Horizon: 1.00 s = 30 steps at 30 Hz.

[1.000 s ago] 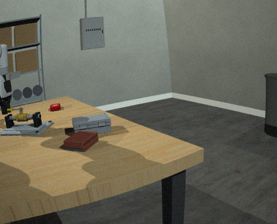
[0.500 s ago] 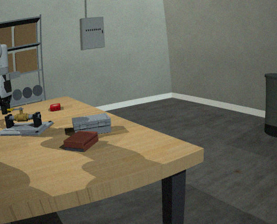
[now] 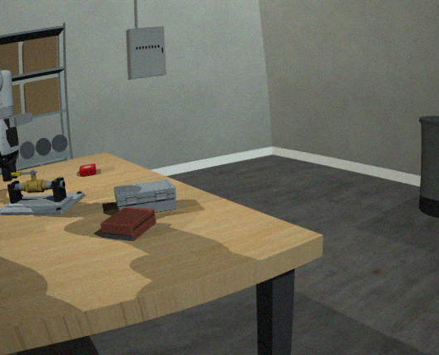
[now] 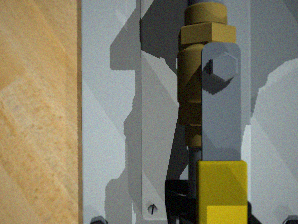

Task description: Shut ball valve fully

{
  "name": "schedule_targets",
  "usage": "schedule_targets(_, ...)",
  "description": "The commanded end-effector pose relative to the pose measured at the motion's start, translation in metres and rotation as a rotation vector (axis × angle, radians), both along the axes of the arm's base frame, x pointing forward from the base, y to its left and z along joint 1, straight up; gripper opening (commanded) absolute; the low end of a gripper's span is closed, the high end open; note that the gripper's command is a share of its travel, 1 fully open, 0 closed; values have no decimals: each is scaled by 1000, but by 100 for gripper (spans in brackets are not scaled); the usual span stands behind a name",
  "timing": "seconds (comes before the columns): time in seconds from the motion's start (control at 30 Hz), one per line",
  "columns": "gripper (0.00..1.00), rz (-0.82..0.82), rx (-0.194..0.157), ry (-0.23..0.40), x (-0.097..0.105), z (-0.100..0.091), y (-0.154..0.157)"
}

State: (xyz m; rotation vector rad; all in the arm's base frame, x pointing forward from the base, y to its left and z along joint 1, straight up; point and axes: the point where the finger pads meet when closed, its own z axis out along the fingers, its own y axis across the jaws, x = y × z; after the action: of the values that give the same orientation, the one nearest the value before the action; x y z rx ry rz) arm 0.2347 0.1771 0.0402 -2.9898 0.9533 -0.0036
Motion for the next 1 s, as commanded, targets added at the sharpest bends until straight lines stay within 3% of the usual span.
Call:
schedule_targets(0.0, 0, -25, -1, 1, 1, 0, 1)
schedule_targets(0.97, 0, -192, -1, 2, 11, 0, 12)
